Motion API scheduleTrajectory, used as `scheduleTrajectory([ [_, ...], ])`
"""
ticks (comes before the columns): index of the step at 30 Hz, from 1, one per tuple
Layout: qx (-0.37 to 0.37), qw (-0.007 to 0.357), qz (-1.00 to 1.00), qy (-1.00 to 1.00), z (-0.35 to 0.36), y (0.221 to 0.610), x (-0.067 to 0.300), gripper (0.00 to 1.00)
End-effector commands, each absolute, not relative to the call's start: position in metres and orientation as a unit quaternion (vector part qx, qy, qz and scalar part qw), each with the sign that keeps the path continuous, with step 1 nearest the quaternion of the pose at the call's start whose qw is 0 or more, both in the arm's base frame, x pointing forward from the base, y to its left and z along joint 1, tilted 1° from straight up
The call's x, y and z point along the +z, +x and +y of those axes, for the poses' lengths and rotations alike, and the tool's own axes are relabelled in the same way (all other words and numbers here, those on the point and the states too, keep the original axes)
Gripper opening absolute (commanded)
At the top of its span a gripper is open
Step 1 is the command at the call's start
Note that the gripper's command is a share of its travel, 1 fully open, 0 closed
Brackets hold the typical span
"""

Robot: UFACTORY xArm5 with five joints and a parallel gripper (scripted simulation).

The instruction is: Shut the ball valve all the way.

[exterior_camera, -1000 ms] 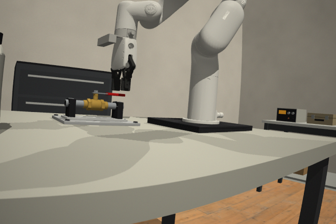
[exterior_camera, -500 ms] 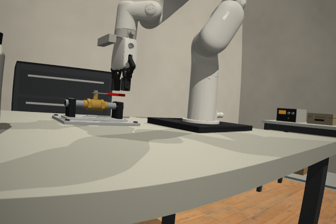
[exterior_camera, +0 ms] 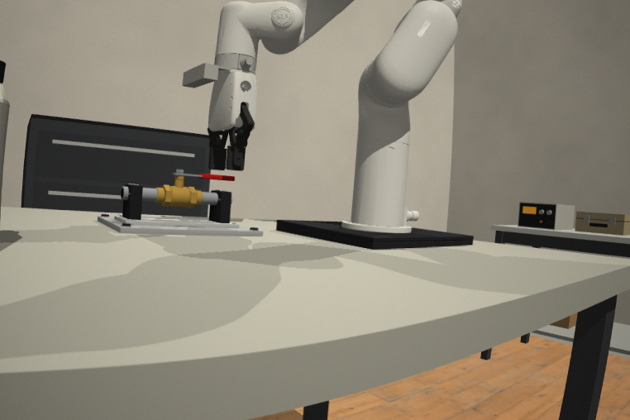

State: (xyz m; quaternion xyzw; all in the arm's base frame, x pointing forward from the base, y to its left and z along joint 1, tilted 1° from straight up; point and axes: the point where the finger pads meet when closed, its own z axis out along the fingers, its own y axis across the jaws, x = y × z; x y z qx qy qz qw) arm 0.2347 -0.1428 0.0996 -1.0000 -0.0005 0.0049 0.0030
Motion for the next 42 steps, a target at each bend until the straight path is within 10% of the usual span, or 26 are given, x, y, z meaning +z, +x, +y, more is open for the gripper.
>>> scheduleTrajectory([
  [1,0.004,0.002,-0.001,-1.0,-0.143,0.236,0.101,0.69],
  [42,0.004,0.002,-0.001,-1.0,-0.143,0.235,0.087,0.69],
])
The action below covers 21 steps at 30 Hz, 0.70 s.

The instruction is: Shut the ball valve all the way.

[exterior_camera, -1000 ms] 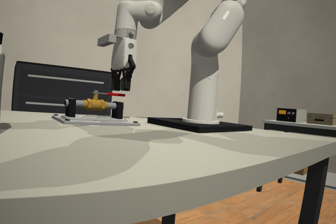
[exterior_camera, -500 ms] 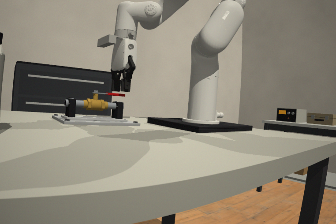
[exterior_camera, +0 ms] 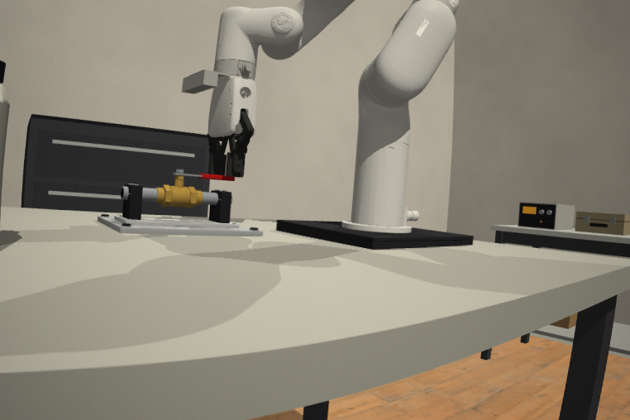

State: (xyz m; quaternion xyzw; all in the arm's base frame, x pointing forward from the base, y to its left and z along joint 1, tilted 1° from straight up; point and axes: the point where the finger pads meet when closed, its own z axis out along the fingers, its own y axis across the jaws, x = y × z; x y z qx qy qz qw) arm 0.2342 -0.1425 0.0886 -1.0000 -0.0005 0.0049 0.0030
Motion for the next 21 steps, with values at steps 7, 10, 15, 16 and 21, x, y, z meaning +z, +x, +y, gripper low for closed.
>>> scheduleTrajectory([
  [7,0.004,0.002,-0.001,-1.0,-0.143,0.2353,0.0837,0.69],
  [10,0.004,0.002,-0.001,-1.0,-0.143,0.2353,0.0817,0.69],
  [15,0.004,0.002,-0.001,-1.0,-0.143,0.2353,0.079,0.69],
  [16,0.004,0.002,-0.001,-1.0,-0.143,0.2353,0.0785,0.69],
  [21,0.004,0.002,-0.001,-1.0,-0.1429,0.2352,0.0775,0.69],
])
